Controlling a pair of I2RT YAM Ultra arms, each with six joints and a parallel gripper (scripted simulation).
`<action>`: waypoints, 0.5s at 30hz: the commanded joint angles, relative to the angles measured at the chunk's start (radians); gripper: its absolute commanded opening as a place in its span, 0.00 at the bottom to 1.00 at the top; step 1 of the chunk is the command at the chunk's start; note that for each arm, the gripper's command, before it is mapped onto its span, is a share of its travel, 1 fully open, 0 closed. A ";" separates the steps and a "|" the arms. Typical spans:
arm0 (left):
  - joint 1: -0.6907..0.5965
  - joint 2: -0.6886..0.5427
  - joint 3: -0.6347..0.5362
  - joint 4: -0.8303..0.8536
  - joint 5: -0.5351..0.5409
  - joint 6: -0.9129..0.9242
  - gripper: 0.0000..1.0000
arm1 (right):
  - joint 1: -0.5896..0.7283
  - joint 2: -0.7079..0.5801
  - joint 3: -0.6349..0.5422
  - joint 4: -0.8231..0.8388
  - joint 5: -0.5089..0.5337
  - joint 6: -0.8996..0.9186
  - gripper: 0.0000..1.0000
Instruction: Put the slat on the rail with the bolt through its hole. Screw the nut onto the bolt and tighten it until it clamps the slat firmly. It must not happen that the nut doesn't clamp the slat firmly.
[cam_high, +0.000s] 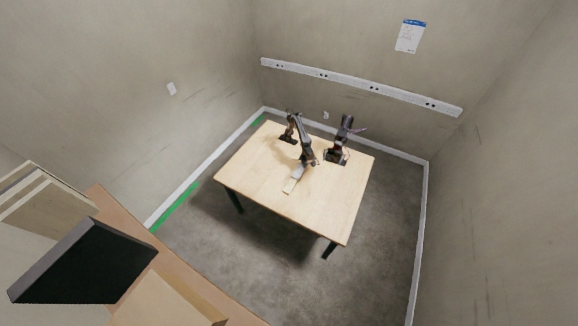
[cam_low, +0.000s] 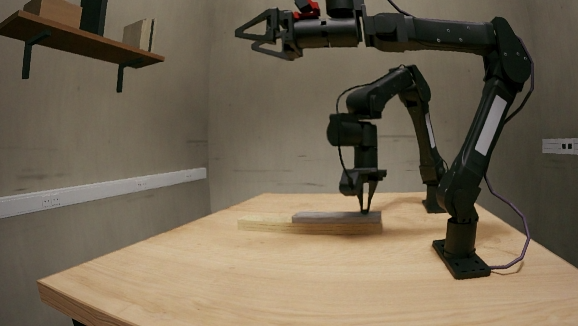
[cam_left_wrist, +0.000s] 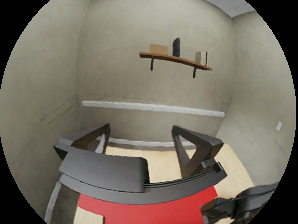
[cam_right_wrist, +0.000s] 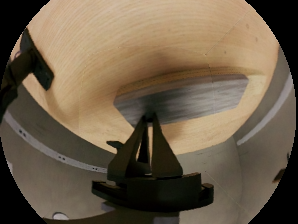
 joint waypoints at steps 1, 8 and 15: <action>0.003 -0.017 -0.004 0.005 0.009 0.002 1.00 | 0.010 0.008 -0.018 0.017 -0.016 0.107 0.12; 0.003 -0.017 -0.004 0.005 0.009 0.002 1.00 | 0.010 0.008 -0.018 0.018 -0.015 0.207 0.12; 0.003 -0.017 -0.004 0.005 0.009 0.002 1.00 | 0.010 0.008 -0.018 0.017 -0.016 0.346 0.12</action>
